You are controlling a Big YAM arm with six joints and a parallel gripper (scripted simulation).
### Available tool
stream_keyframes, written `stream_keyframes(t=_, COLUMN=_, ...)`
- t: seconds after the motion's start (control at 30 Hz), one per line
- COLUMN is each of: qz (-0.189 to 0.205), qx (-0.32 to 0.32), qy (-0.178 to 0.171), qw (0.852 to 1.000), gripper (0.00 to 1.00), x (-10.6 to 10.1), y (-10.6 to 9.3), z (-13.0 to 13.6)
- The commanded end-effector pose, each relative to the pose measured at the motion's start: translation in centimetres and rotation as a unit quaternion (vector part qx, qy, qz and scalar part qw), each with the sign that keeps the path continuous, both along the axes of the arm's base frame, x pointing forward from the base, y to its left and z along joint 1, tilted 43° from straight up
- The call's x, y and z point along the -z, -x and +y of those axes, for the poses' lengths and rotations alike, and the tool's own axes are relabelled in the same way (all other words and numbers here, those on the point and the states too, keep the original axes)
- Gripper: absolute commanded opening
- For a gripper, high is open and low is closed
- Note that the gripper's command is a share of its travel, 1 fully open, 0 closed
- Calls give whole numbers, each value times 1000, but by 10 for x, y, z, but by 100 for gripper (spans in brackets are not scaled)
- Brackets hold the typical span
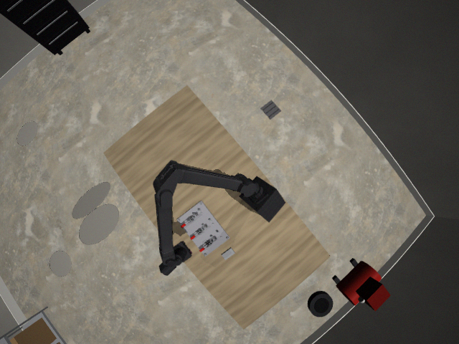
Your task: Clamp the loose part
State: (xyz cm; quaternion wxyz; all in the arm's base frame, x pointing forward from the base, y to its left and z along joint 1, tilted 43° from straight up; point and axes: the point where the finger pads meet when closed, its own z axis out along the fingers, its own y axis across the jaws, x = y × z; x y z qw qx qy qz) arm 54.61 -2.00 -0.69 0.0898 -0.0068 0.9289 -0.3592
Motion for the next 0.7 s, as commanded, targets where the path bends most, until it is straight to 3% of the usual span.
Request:
stream_keyframes(t=0.0, qz=17, qx=9, qy=2, qw=1000, gripper=45, x=9, y=-3, z=-12)
stream_keyframes(t=0.5, qz=22, qx=7, qy=3, qw=1000, gripper=45, x=24, y=4, z=-20)
stream_keyframes(t=0.53, qz=9, qx=7, qy=1, qw=1000, gripper=45, x=19, y=-7, z=-20)
stream_keyframes(t=0.67, qz=21, qx=7, qy=3, qw=1000, gripper=45, x=37, y=2, z=-32)
